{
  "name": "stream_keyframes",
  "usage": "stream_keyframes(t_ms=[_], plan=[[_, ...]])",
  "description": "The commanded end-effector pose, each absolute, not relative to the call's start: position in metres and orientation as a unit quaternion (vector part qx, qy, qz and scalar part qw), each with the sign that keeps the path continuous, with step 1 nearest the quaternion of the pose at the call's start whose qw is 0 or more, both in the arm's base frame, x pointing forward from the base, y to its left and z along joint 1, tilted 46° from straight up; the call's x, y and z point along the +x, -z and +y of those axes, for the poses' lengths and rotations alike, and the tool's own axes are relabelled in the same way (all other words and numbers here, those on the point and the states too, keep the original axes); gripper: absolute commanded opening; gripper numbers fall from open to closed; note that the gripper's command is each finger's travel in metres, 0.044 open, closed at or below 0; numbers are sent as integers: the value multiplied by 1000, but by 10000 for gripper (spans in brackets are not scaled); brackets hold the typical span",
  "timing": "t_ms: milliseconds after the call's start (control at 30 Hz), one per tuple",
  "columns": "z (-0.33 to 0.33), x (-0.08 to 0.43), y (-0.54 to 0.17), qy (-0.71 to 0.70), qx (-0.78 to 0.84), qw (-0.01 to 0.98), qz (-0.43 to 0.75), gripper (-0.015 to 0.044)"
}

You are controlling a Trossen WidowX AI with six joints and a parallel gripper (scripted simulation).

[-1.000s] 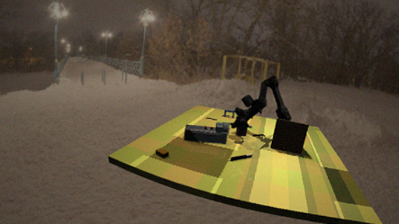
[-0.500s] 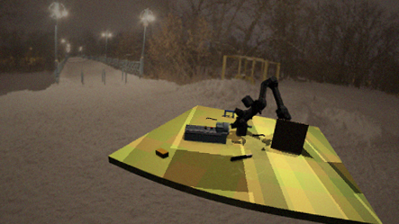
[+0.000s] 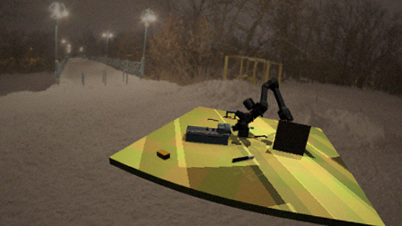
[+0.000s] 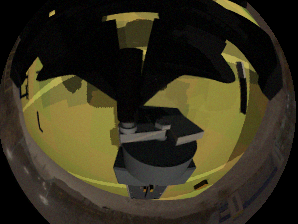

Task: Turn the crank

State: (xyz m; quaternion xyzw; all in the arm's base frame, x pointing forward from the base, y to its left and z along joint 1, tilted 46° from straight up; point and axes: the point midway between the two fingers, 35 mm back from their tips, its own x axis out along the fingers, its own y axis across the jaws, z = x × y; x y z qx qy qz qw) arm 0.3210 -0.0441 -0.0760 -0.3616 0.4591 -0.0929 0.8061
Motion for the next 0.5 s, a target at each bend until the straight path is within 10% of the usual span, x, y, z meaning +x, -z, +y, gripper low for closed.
stream_keyframes(t_ms=[0,467], plan=[[-53,320,81,97,-359,805,463,0],[-61,315,97,97,-360,804,463,0]])
